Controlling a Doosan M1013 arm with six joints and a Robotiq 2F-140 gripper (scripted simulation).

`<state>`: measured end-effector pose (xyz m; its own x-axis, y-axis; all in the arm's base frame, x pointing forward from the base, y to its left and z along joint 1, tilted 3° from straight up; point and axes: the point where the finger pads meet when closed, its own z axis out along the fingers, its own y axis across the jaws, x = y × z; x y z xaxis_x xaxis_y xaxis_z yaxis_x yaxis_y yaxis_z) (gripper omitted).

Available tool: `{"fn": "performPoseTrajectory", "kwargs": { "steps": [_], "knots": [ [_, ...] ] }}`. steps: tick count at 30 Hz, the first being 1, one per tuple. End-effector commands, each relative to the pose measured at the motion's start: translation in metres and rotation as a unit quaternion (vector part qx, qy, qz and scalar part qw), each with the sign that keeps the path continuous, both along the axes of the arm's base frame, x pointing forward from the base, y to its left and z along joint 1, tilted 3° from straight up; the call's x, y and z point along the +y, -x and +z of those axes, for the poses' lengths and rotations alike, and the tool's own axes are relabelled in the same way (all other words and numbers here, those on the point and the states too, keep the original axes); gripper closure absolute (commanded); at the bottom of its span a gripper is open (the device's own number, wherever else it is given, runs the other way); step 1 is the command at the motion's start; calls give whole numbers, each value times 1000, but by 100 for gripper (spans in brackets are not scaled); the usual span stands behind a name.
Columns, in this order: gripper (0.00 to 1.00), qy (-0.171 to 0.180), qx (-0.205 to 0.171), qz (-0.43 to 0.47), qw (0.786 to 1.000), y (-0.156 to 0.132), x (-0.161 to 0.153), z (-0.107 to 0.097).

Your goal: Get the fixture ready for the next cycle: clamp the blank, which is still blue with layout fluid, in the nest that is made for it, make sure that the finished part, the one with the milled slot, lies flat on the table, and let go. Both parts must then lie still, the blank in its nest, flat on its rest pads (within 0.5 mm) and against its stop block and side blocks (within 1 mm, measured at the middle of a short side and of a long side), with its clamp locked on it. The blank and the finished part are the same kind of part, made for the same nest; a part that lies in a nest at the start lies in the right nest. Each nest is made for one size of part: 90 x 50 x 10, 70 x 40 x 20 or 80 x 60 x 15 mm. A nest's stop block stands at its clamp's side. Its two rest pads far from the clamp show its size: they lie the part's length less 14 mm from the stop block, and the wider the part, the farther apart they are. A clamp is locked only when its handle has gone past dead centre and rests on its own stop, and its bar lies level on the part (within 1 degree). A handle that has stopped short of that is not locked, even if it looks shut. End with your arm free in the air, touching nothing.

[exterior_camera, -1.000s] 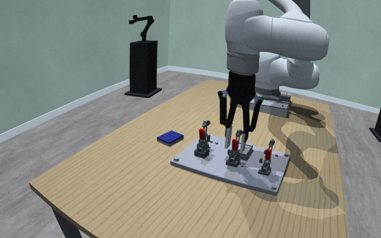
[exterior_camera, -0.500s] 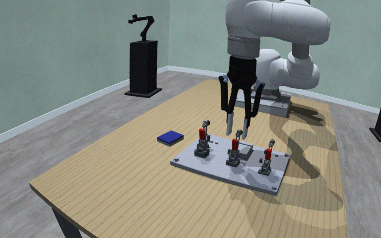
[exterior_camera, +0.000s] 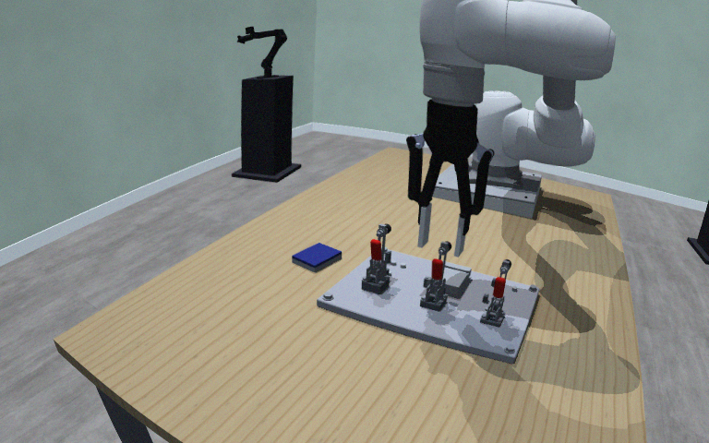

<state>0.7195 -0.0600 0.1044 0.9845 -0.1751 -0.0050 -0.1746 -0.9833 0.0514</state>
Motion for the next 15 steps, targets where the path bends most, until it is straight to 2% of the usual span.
{"fn": "performPoseTrajectory", "kwargs": {
  "steps": [1,15],
  "knots": [
    [42,0,0,0,1000,0,0,0],
    [42,0,0,0,1000,0,0,-7]
  ]
}}
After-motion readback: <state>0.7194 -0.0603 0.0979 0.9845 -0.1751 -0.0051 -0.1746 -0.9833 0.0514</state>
